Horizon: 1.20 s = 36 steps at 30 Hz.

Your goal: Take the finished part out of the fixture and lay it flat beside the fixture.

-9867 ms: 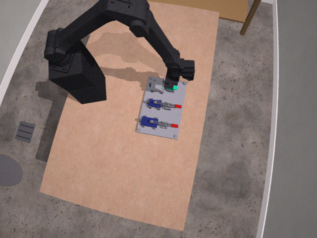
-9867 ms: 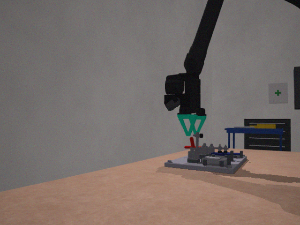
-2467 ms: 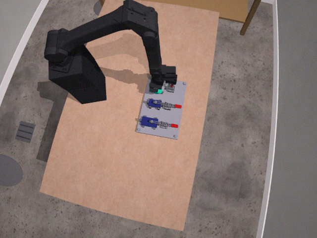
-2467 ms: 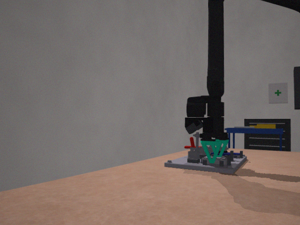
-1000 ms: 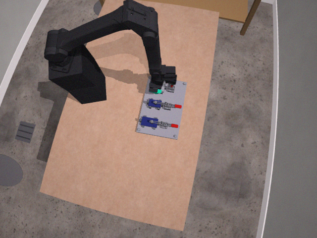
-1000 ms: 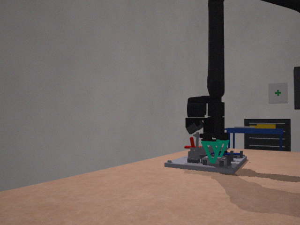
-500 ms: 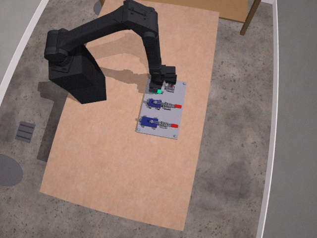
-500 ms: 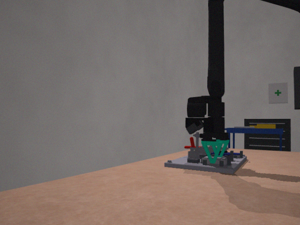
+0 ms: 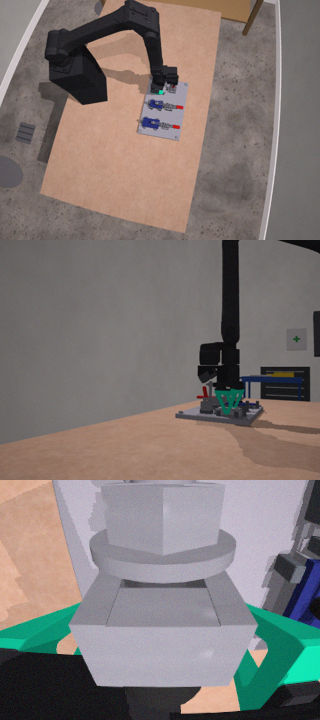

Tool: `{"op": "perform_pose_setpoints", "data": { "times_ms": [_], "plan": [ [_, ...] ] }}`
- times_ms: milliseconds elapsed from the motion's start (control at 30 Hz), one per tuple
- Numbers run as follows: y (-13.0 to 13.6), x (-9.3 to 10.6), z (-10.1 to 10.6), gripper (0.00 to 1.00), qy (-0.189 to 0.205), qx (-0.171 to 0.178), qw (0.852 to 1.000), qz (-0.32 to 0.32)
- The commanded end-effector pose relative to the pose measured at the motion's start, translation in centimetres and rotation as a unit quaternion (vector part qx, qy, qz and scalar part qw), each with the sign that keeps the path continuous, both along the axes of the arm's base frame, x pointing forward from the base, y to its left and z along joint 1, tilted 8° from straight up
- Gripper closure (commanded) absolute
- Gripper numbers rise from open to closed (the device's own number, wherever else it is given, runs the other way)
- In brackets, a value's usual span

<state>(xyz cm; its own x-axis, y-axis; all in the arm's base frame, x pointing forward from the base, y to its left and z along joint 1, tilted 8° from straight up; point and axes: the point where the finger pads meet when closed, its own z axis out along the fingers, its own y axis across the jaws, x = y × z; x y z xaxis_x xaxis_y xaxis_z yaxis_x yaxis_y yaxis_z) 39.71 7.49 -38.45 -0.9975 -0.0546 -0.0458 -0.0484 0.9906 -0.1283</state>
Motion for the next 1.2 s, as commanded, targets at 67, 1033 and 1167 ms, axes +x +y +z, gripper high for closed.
{"op": "perform_pose_setpoints", "data": {
  "times_ms": [67,1033,1167],
  "plan": [
    [-0.8,-1.0,-0.6,0.08,0.005,0.0,1.0,-0.003],
    [-0.5,0.3,-0.4,0.08,-0.004,0.002,1.0,-0.003],
    [-0.5,0.3,-0.4,0.08,-0.003,0.002,1.0,-0.003]
  ]
}}
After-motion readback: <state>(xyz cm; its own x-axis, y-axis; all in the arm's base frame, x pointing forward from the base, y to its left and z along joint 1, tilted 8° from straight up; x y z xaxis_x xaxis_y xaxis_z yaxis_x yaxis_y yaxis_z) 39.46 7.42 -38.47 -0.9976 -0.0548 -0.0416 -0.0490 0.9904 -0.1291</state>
